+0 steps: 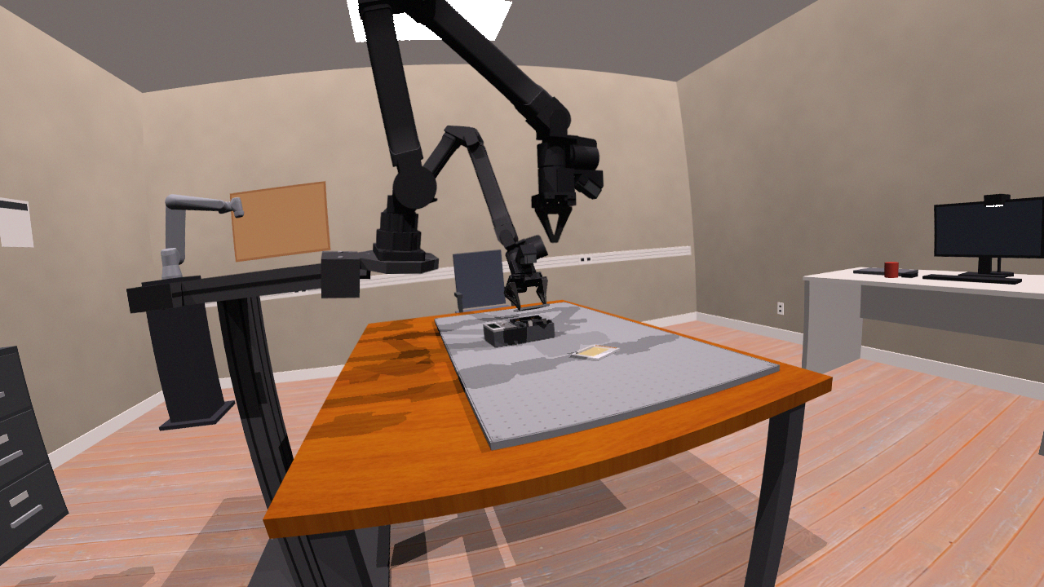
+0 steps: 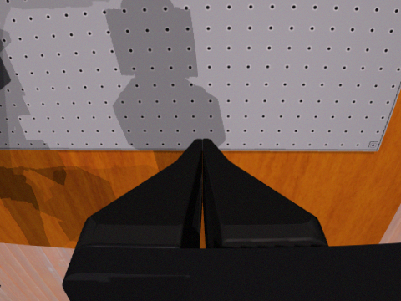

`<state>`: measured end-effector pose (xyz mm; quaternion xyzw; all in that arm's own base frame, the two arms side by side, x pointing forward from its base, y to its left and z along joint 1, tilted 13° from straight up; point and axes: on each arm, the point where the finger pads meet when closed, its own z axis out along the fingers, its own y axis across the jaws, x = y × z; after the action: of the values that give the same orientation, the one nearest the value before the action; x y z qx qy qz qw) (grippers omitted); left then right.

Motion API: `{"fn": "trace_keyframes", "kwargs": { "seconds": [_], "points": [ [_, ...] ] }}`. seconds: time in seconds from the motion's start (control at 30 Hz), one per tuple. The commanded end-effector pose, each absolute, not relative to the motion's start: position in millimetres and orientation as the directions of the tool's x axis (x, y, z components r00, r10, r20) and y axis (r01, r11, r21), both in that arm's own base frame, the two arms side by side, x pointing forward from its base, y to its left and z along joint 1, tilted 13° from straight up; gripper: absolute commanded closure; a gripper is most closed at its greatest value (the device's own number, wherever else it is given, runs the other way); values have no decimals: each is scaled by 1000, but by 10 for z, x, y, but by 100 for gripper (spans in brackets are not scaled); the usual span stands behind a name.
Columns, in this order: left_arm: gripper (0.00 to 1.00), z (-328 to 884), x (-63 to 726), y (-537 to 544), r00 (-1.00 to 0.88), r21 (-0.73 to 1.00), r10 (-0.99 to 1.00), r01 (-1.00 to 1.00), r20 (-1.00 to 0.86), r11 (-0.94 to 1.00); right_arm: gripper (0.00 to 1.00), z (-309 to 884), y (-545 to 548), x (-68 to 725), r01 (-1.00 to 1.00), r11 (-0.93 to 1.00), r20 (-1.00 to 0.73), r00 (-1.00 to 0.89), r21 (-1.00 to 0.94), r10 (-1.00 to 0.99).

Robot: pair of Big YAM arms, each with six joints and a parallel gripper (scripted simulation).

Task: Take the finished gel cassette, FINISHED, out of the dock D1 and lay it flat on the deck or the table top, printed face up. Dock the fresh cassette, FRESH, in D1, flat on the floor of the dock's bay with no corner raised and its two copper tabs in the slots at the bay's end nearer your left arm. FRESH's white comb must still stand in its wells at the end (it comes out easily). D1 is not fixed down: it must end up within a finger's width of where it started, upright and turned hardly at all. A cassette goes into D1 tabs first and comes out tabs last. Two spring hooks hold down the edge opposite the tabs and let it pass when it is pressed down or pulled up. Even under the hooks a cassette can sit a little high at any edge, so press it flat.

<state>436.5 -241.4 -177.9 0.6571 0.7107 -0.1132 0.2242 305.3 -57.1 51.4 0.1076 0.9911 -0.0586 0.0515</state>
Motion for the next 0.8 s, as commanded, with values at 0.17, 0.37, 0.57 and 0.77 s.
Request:
{"fn": "trace_keyframes", "kwargs": {
  "seconds": [0.17,0.37,0.57,0.77],
  "points": [
    [100,-1743,4388,-2438,-29,140,880,984,-473,108,100,861,-1023,3355,193,976,-170,-970,-99,174],
    [100,-1743,4388,-2438,-29,140,880,984,-473,108,100,871,-1069,3361,193,976,-170,-970,-99,174],
    [100,-1743,4388,-2438,-29,140,880,984,-473,108,0,871,-1069,3361,193,976,-170,-970,-99,174],
    [100,-1681,4374,-2458,-59,138,945,984,-323,109,0,871,-1069,3361,193,976,-170,-970,-99,174]
  ]
}}
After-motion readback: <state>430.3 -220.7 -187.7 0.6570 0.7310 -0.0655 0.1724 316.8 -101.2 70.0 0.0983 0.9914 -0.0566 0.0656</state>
